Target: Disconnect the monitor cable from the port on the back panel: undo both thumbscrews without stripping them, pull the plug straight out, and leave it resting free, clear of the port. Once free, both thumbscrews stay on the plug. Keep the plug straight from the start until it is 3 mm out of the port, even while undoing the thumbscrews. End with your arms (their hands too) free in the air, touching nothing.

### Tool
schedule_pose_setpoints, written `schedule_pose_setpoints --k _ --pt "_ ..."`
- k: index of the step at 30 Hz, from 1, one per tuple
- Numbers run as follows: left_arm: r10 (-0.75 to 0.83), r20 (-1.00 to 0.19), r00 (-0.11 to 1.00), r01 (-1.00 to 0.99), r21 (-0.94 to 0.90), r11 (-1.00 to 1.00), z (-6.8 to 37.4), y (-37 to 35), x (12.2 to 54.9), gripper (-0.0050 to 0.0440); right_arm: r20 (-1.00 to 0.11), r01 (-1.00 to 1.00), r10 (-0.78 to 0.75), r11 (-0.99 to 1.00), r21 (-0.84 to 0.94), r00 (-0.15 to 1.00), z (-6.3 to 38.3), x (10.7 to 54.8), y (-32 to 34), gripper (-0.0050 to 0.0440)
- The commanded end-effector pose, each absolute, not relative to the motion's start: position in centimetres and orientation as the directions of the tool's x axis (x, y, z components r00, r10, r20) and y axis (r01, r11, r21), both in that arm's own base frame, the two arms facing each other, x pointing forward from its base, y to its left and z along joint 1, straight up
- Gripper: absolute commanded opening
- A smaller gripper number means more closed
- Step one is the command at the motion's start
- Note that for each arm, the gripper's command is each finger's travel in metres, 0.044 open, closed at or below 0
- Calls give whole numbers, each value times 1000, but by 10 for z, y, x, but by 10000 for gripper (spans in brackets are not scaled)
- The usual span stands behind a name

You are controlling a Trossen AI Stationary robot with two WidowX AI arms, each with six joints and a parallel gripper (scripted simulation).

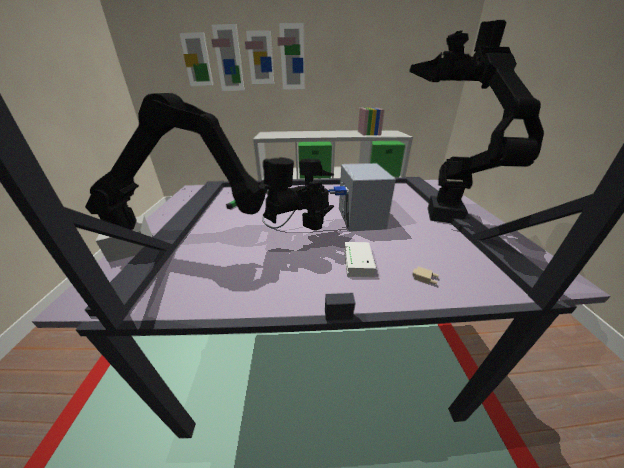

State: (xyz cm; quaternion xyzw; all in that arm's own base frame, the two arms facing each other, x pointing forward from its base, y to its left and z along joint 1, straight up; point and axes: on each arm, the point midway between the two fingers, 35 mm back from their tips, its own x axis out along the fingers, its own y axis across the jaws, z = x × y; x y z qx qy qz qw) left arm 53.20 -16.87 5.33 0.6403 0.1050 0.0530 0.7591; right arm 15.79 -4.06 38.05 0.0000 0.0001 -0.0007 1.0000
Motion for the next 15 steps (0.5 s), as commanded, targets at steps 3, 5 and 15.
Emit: schedule_pose_setpoints --k 3,5,15 --pt "218 -77 973 39 984 174 60 -169 533 416 1 0 0 1000 -6 1000 383 158 -39 440" --pt "218 -77 973 39 984 174 60 -169 533 368 1 0 0 1000 -6 1000 383 158 -39 440" --pt "218 -77 973 39 984 174 60 -169 533 128 1 0 0 1000 -6 1000 383 158 -39 440"
